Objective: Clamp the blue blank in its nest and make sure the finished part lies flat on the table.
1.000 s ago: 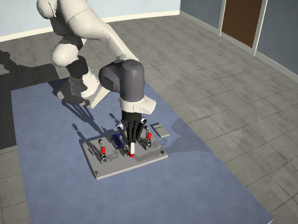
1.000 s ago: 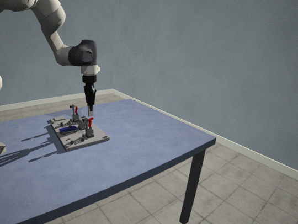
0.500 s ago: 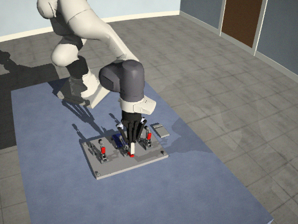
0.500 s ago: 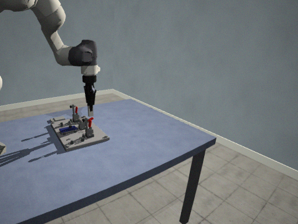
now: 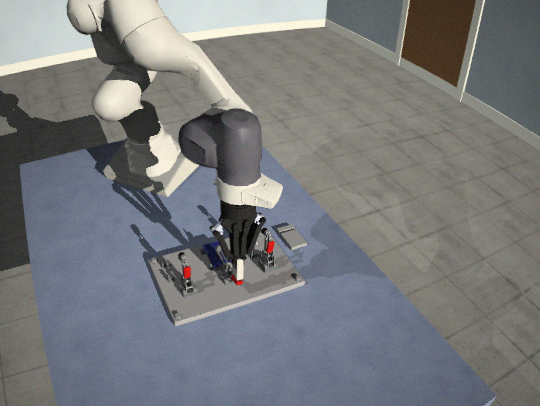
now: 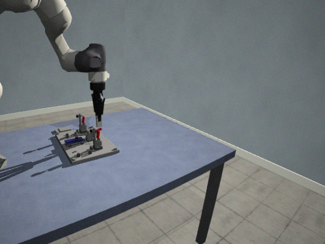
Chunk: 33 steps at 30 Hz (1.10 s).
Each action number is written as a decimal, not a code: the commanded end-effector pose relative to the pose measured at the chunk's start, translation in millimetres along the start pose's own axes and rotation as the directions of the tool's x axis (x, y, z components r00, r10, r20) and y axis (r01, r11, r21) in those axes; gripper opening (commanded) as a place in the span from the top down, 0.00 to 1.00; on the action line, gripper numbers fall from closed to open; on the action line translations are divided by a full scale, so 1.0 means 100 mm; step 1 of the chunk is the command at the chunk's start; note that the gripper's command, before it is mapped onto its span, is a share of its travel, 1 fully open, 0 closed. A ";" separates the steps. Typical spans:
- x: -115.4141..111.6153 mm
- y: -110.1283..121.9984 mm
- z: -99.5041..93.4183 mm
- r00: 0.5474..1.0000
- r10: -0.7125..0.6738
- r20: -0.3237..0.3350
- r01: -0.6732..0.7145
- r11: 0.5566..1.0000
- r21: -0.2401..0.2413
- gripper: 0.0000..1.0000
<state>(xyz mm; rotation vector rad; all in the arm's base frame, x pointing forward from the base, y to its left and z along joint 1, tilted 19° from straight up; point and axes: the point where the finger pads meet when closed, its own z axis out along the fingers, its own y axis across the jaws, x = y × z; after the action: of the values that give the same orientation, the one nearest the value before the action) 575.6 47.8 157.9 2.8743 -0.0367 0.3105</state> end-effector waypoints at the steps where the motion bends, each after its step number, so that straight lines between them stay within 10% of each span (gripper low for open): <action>1: 0.00 0.01 0.01 1.000 0.006 0.000 -0.006 1.000 0.001 1.00; 33: 0.00 0.01 0.05 1.000 0.006 0.000 -0.006 1.000 0.001 1.00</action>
<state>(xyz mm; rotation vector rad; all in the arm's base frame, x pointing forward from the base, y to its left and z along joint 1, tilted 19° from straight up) 576.2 46.7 154.3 2.8740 -0.0397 0.3098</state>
